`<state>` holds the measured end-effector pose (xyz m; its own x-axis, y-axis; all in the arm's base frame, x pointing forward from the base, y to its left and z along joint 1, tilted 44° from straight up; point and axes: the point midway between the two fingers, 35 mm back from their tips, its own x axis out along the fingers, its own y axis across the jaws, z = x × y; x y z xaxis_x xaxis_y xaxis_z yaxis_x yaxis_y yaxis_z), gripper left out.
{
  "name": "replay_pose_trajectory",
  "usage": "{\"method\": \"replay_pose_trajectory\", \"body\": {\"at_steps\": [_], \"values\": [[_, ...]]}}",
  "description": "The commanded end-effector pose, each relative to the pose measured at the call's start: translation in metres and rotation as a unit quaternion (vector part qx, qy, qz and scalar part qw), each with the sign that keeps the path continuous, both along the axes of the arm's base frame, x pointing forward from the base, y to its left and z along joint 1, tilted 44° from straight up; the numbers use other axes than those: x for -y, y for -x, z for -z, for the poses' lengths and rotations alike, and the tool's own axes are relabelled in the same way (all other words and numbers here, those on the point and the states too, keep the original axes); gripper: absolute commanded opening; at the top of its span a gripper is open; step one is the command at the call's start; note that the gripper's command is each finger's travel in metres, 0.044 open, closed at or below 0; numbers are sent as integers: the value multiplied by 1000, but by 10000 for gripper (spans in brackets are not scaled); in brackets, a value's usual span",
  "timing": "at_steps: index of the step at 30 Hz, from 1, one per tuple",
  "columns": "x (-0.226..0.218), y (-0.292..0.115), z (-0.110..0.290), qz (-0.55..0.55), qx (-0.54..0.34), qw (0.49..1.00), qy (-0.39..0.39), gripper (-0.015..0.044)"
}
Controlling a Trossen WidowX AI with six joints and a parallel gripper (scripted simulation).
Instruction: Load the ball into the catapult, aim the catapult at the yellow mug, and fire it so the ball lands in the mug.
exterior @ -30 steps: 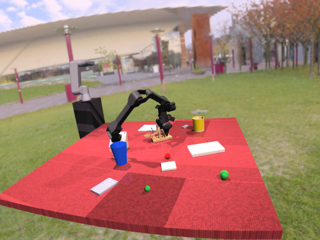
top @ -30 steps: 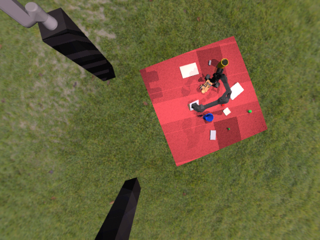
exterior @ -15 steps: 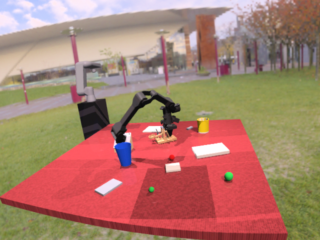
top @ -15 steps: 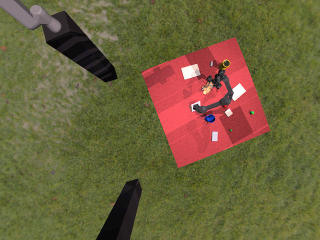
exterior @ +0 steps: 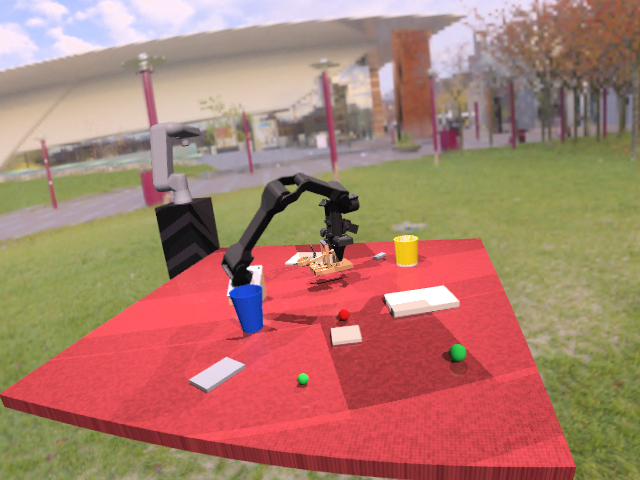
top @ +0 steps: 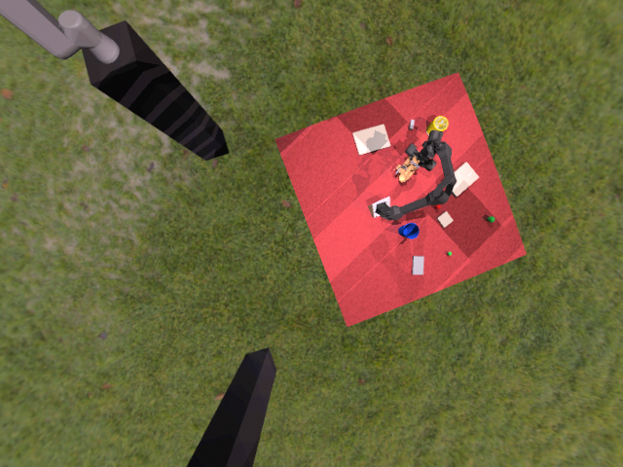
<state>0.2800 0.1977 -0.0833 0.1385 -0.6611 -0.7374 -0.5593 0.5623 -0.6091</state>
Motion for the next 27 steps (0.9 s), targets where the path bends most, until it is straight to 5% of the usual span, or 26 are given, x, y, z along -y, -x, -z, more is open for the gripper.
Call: {"method": "replay_pose_trajectory", "body": {"at_steps": [1,27], "values": [[3,0,3,2,-2,1000,0,0],[32,-5,34,2,-2,1000,2,0]]}}
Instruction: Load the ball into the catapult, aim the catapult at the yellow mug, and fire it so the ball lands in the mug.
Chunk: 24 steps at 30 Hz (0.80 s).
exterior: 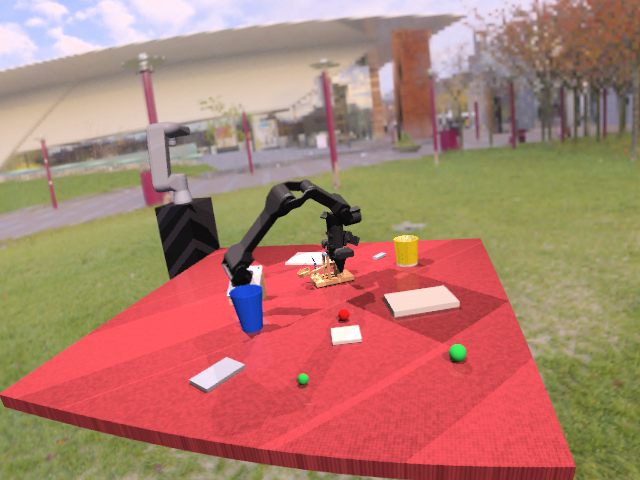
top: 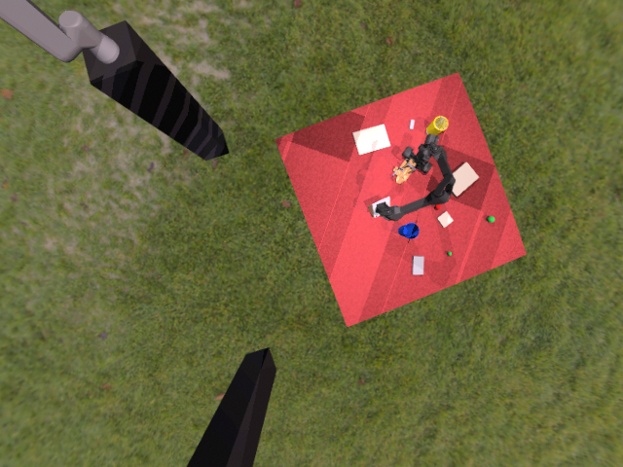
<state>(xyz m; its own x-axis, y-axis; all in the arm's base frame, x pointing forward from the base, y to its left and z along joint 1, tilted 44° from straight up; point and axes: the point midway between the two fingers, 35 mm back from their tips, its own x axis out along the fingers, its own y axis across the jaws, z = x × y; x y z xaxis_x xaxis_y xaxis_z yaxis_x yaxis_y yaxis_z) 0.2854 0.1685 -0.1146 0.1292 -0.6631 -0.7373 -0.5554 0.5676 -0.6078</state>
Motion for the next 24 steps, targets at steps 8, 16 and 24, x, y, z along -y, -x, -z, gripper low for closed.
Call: {"method": "replay_pose_trajectory", "body": {"at_steps": [8,16,24], "values": [[0,0,0,0,0,1000,0,52],[0,0,0,0,0,1000,0,262],[-41,5,-41,-1,-1,1000,-2,440]]}}
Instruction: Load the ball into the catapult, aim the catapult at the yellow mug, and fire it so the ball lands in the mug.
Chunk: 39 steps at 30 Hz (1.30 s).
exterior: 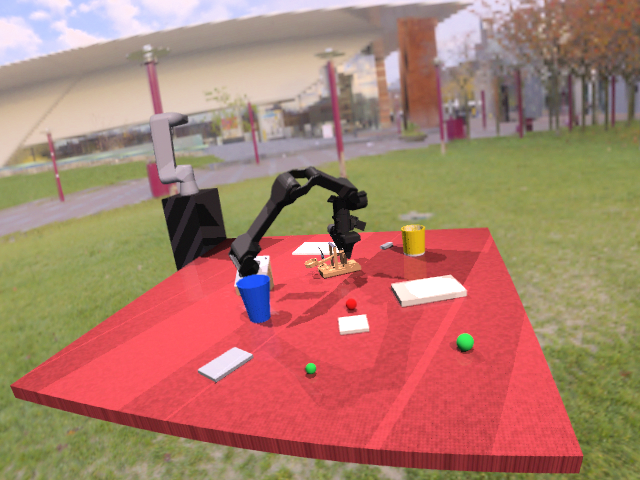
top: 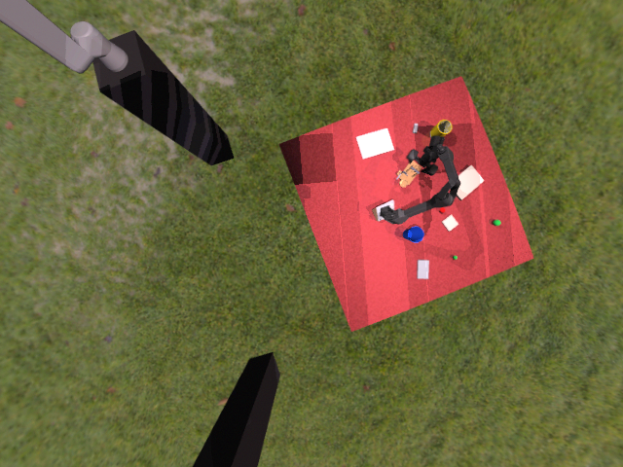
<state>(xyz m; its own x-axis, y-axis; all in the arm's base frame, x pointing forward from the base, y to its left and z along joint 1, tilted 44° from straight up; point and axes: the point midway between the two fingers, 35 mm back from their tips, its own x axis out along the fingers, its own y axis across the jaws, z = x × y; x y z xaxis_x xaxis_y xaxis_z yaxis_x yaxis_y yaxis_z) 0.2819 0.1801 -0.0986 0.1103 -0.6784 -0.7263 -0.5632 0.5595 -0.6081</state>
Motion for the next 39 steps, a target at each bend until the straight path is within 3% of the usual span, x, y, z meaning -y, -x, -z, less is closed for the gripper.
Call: {"method": "replay_pose_trajectory", "body": {"at_steps": [1,4,10,16,17,22,29,36,39], "values": [[-41,4,-38,-4,9,1000,-12,440],[-56,10,-57,-4,8,1000,-12,440],[-50,7,-46,-11,11,1000,-14,440],[-87,18,-90,-15,19,999,-26,440],[-68,11,-72,-10,11,1000,-13,414],[-16,-37,-106,33,45,998,-39,300],[89,-85,-163,106,113,986,-55,300],[206,-88,-217,184,188,964,-37,300],[217,-90,-224,191,195,961,-33,300]]}}
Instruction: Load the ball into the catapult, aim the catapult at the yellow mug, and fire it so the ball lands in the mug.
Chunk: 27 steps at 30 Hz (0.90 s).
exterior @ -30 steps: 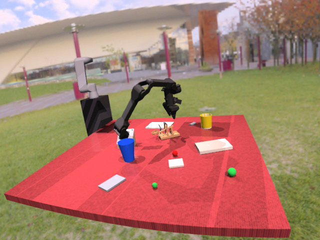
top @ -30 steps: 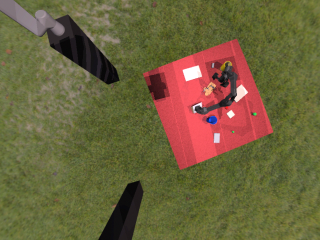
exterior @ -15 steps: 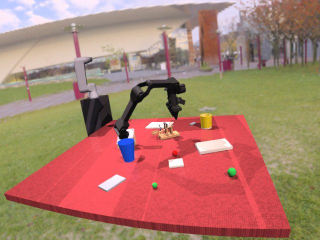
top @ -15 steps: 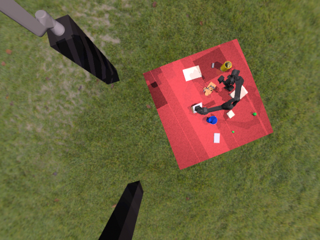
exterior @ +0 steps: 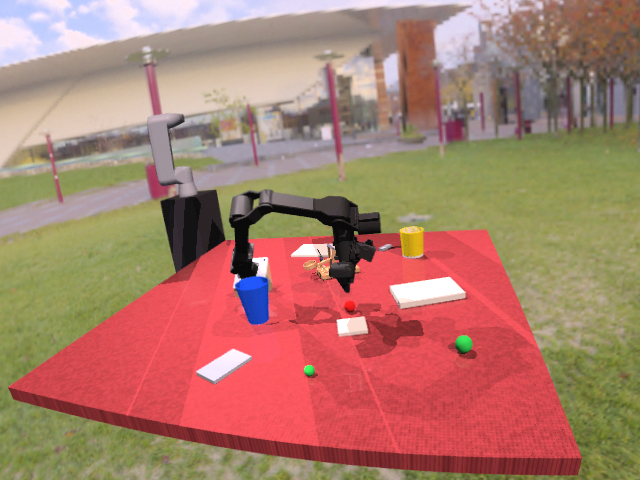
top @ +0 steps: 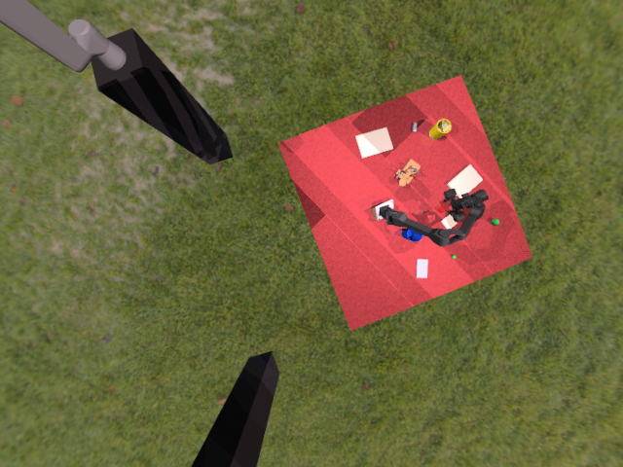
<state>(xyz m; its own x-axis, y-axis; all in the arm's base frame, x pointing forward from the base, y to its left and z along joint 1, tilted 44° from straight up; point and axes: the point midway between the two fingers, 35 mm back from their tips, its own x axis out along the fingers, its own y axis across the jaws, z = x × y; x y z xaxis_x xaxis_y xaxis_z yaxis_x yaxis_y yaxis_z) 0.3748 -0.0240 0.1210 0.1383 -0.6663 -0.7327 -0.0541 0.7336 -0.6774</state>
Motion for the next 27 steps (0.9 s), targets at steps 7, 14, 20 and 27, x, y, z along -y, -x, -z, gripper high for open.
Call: {"method": "replay_pose_trajectory", "body": {"at_steps": [7,14,20,27], "values": [[22,0,6,5,2,1000,6,300],[26,-1,10,5,2,1000,6,300],[32,-3,17,5,2,1000,7,300],[40,-4,25,5,2,1000,7,300]]}}
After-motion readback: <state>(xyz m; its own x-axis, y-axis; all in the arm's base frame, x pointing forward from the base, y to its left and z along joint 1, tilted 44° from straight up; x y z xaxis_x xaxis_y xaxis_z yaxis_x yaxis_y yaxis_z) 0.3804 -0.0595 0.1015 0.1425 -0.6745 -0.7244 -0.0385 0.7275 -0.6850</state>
